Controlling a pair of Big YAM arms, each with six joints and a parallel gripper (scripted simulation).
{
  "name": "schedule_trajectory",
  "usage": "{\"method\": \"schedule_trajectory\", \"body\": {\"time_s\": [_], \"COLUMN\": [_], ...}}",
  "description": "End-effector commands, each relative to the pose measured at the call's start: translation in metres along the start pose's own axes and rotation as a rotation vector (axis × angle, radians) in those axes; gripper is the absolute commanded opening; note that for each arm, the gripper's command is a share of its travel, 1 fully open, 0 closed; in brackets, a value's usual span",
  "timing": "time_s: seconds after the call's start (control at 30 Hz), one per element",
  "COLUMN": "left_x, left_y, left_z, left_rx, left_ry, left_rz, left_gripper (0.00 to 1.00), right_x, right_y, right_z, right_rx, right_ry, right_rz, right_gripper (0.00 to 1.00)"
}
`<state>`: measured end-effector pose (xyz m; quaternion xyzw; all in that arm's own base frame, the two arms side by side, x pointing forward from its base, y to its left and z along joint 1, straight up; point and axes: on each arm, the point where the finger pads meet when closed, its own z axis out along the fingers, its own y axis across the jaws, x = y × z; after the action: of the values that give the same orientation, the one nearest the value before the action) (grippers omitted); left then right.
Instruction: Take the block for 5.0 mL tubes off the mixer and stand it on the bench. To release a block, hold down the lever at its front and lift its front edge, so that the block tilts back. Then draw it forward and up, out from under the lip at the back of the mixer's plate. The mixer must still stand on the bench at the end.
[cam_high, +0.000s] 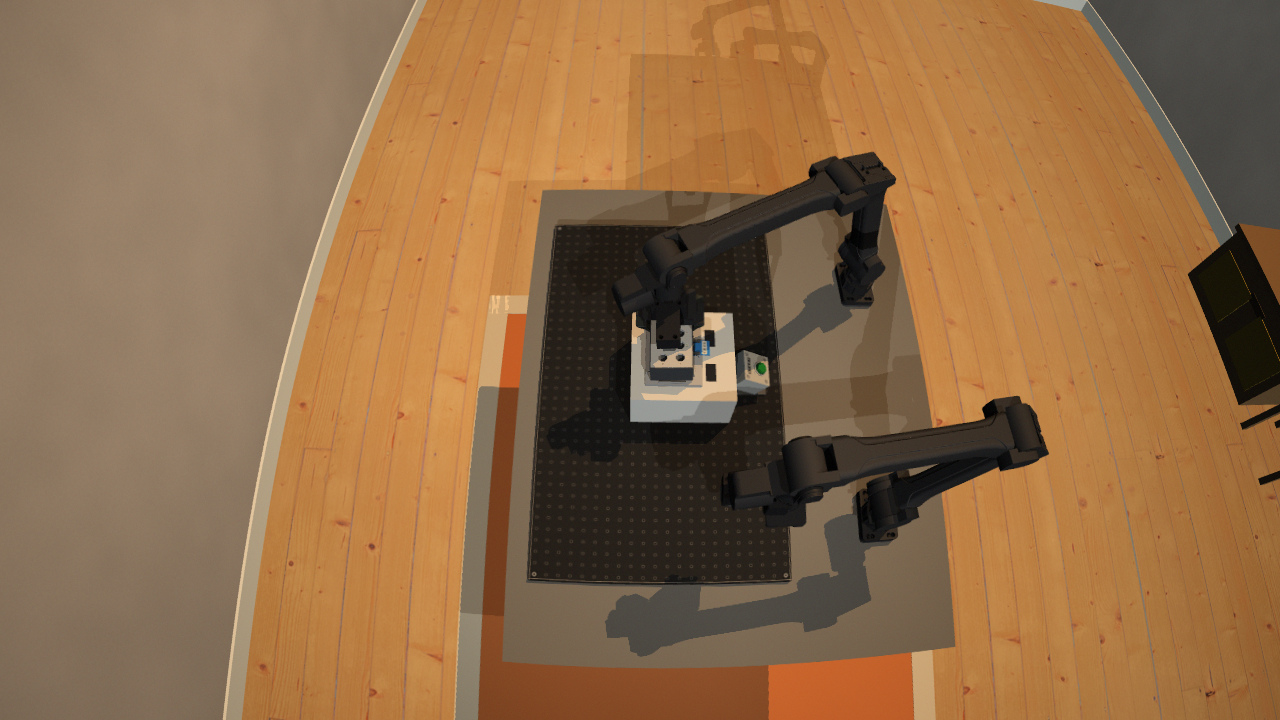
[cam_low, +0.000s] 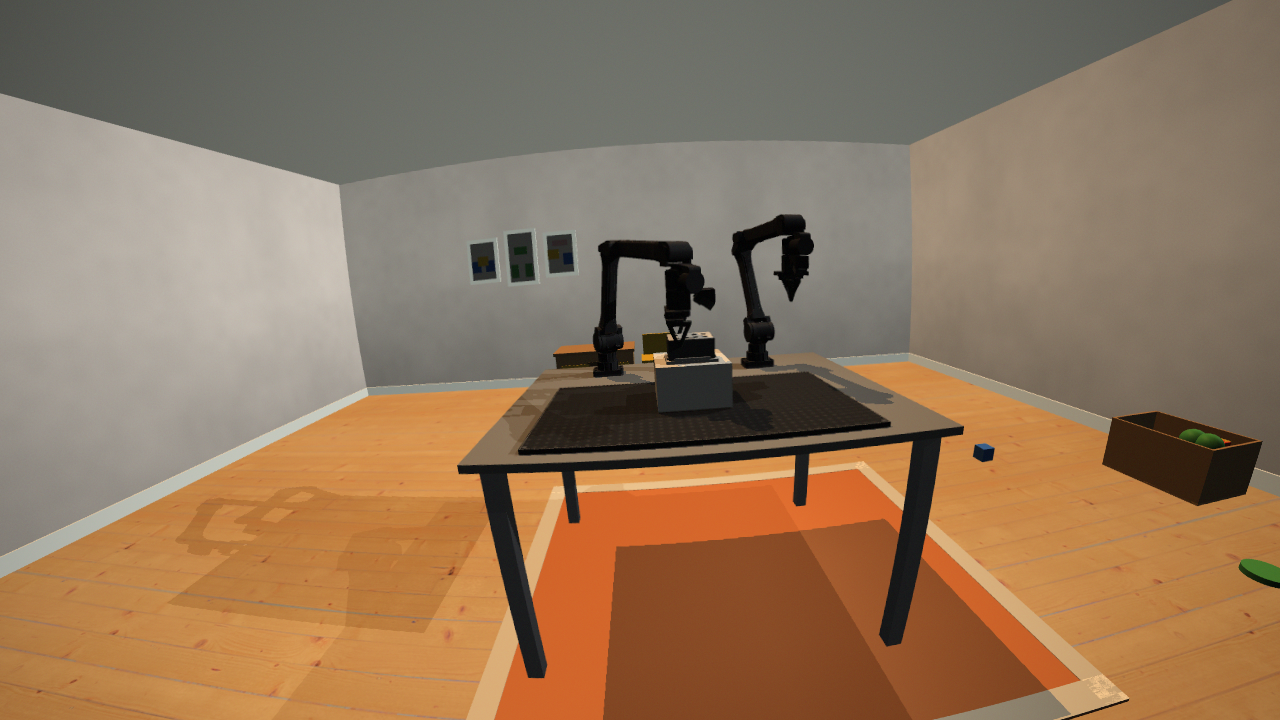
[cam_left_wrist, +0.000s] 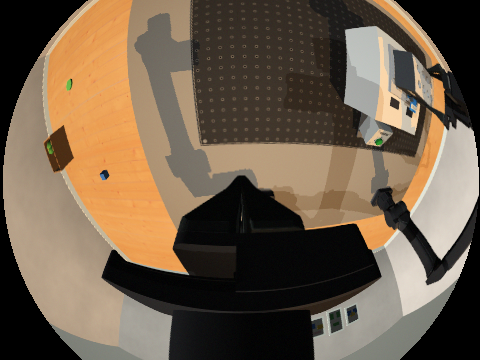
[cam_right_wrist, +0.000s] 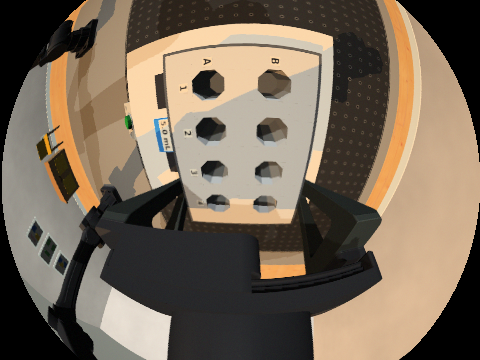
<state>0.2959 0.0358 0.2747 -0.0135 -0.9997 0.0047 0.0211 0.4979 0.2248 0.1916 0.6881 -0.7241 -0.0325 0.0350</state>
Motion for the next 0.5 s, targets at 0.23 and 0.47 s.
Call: {"method": "schedule_trajectory", "body": {"time_s": [0.23, 0.47], "left_x": [0.0052, 0.0059], "left_y": [-0.0032, -0.0034], "left_z": [-0.0096, -0.0108], "left_rx": [-0.001, -0.002], "left_ry": [-0.024, -0.029], "left_rz": [0.006, 0.006], "left_gripper": [0.0, 0.0], "right_x": [-0.0035, -0.0054], "right_y": [0.0001, -0.0052], "right_z": [-0.0206, -0.0205], "right_rx": [-0.023, -0.012], "right_ry": [-0.005, -0.016], "right_rz": [-0.016, -0.015], "right_gripper": [0.0, 0.0]}}
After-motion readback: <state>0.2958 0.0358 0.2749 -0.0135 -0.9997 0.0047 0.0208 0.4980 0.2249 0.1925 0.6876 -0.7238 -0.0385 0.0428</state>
